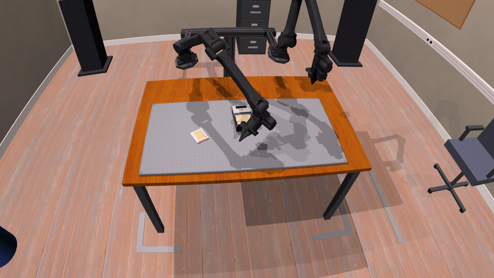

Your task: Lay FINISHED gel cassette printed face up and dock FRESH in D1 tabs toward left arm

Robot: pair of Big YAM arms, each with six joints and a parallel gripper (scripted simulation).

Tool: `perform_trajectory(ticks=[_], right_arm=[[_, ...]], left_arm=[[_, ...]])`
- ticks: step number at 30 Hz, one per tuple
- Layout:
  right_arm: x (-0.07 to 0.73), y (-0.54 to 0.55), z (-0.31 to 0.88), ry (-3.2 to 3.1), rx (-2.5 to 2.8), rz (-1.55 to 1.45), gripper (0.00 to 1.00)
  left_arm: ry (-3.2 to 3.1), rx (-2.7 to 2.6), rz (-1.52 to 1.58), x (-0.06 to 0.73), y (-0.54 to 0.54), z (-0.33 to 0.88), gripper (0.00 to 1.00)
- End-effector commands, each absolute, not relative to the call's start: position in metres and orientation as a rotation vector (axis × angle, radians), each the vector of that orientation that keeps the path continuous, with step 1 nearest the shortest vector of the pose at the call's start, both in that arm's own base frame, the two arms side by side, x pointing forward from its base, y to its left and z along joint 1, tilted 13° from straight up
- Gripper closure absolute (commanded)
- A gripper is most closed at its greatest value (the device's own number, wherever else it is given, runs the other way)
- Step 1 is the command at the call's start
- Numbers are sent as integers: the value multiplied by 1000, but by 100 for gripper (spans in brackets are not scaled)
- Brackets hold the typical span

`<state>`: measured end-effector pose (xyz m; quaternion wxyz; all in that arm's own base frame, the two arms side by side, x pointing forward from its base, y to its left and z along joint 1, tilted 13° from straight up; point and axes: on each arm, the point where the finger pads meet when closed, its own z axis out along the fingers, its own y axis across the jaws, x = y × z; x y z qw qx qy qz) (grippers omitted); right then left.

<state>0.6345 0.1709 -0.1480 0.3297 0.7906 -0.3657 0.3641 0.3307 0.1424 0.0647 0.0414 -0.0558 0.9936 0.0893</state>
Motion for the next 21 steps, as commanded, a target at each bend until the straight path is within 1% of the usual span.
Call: perform_trajectory(ticks=[1, 9, 16, 21], right_arm=[[638, 174, -141, -964, 2071, 965, 100], [638, 174, -141, -964, 2071, 965, 100], [638, 174, -141, -964, 2071, 965, 100], [636, 154, -127, -1176, 2040, 956, 100]], left_arm=[[3007, -69, 282, 340, 128, 70, 100], [3007, -69, 282, 342, 90, 59, 100], [3007, -69, 282, 342, 90, 59, 100], [3007, -69, 282, 342, 90, 59, 100]])
